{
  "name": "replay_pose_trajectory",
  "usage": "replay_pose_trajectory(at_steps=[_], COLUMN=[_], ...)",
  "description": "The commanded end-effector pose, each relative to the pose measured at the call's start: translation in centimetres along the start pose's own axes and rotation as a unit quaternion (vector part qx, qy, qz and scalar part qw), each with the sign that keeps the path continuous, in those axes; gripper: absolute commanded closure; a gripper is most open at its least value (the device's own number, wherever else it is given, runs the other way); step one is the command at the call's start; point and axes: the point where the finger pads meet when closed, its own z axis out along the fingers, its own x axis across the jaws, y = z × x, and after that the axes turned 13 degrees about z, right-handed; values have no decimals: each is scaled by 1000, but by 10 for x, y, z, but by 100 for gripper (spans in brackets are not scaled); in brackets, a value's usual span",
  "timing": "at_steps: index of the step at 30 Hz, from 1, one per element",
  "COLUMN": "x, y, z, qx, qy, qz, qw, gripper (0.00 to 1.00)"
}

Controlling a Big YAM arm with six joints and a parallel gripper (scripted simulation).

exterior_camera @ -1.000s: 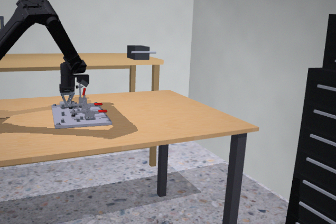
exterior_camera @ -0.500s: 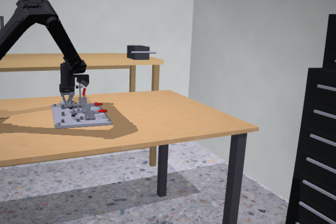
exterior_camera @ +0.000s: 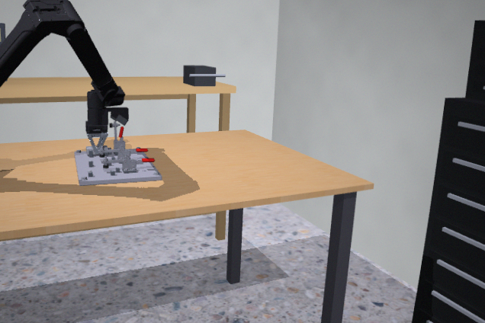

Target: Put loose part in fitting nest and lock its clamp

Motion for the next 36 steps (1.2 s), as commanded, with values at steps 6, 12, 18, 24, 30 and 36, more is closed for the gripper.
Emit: replay_pose_trajectory(at_steps=[6, 12, 18, 24, 30, 36], x=[3, 0, 0, 2, 2, 2], y=[9, 17, 18, 17, 17, 17], z=[-3, -7, -7, -8, -8, -8], qx=[-9, -12, -13, -13, -13, -13], qy=[8, 12, 12, 12, 12, 12], qz=[6, 13, 15, 13, 13, 14], qw=[1000, 1000, 1000, 1000, 1000, 1000], gripper=[100, 100, 100, 100, 100, 100])
